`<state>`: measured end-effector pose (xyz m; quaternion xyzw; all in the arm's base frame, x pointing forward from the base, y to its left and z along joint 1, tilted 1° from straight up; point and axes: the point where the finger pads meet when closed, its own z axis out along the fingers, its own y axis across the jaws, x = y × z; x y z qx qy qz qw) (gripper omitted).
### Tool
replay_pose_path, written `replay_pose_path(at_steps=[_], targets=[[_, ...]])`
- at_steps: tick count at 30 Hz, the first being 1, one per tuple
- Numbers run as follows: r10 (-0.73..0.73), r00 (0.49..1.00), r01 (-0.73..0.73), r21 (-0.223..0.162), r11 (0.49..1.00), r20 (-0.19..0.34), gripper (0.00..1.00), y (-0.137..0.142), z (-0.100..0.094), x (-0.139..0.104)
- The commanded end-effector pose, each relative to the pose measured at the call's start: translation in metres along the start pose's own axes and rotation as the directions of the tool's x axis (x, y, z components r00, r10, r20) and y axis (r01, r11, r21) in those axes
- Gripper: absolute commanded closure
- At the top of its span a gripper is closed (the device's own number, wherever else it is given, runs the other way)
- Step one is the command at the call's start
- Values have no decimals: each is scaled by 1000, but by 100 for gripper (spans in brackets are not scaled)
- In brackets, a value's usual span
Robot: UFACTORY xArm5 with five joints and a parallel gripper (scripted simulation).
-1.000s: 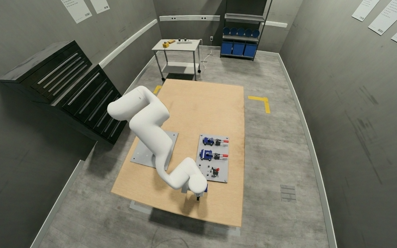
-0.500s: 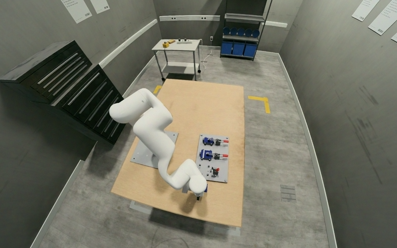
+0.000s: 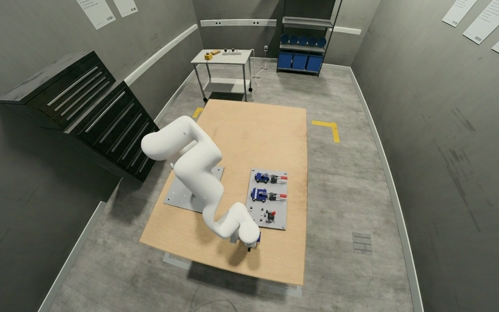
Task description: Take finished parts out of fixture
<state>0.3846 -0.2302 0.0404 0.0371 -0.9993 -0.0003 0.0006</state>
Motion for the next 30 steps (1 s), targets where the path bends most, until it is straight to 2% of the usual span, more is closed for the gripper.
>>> replay_pose_path(at_steps=[1, 11, 30], targets=[[0, 1000, 0, 3, 1000, 4, 100, -1, 6, -2], [0, 1000, 0, 3, 1000, 4, 100, -2, 16, -2], [0, 1000, 0, 3, 1000, 4, 100, -2, 17, -2]])
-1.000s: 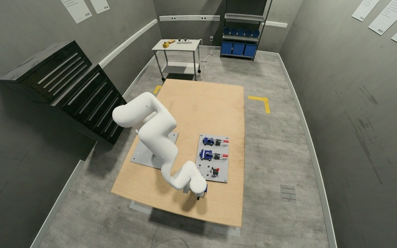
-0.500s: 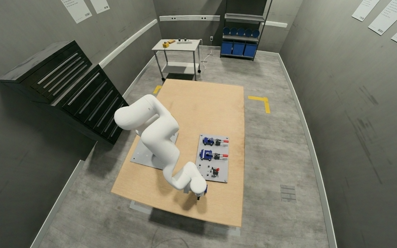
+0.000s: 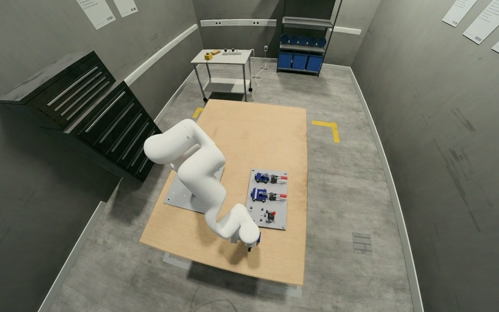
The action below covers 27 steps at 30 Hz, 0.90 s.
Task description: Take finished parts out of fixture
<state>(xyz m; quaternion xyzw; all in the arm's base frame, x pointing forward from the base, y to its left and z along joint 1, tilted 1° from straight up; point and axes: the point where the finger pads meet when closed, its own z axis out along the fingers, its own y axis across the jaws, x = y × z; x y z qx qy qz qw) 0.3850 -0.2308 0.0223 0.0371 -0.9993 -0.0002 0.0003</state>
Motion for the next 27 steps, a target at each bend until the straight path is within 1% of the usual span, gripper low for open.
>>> replay_pose_path(at_steps=[1, 27], targets=[[0, 1000, 0, 3, 1000, 4, 100, -1, -1, -1], [0, 1000, 0, 3, 1000, 4, 100, -1, 1, -1]])
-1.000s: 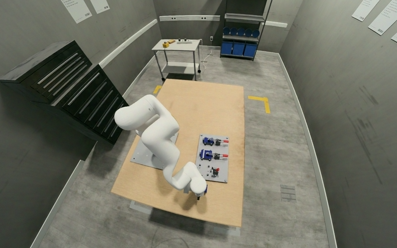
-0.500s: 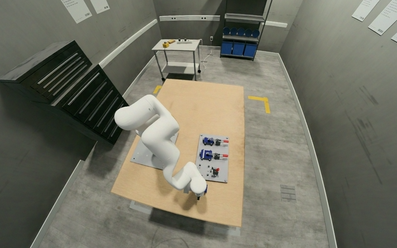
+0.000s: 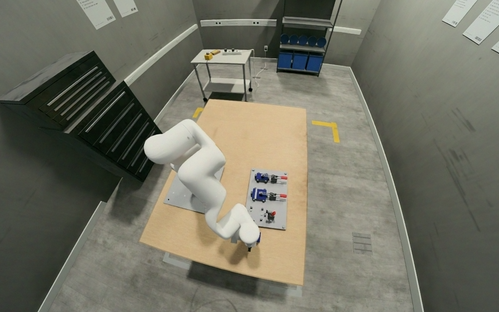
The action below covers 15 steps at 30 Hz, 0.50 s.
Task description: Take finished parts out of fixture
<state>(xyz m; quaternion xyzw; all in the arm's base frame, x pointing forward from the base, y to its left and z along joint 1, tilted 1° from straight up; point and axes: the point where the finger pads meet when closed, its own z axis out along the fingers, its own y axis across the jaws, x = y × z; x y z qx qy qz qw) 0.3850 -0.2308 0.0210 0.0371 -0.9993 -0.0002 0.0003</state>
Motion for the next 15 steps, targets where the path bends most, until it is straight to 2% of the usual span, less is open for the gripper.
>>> replay_pose_path(at_steps=[1, 15], targets=[[0, 1000, 0, 3, 1000, 4, 100, -1, 0, -1], [0, 1000, 0, 3, 1000, 4, 100, -1, 4, -1]])
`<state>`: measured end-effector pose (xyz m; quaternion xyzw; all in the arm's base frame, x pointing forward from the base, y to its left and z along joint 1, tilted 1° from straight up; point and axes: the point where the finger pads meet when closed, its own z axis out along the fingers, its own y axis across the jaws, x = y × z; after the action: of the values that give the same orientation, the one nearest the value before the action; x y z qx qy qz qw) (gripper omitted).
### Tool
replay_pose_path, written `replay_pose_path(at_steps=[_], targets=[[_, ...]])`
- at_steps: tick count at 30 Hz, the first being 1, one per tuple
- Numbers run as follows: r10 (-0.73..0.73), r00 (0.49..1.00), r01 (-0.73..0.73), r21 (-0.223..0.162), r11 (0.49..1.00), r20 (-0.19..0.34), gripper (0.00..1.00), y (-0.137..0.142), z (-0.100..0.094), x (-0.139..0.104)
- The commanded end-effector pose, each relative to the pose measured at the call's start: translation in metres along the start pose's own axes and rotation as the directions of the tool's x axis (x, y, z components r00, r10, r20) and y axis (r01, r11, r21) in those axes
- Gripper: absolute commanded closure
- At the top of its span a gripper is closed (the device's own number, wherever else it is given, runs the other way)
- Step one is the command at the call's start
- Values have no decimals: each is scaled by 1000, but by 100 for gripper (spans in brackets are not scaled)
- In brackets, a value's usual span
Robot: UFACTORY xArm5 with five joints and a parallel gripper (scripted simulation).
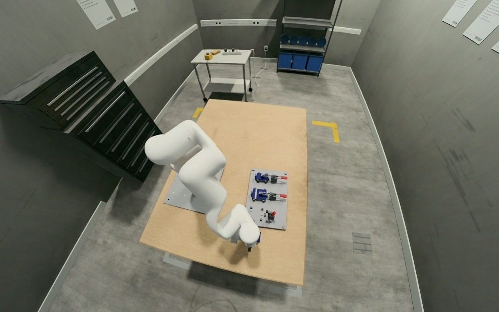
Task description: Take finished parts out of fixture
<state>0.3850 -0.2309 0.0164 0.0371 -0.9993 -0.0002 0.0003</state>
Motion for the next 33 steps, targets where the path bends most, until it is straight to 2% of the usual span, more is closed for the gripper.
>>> replay_pose_path(at_steps=[1, 21, 22, 33], targets=[[0, 1000, 0, 3, 1000, 4, 100, -1, 0, -1], [0, 1000, 0, 3, 1000, 4, 100, -1, 0, -1], [0, 1000, 0, 3, 1000, 4, 18, -1, 0, -1], [0, 1000, 0, 3, 1000, 4, 18, -1, 0, -1]])
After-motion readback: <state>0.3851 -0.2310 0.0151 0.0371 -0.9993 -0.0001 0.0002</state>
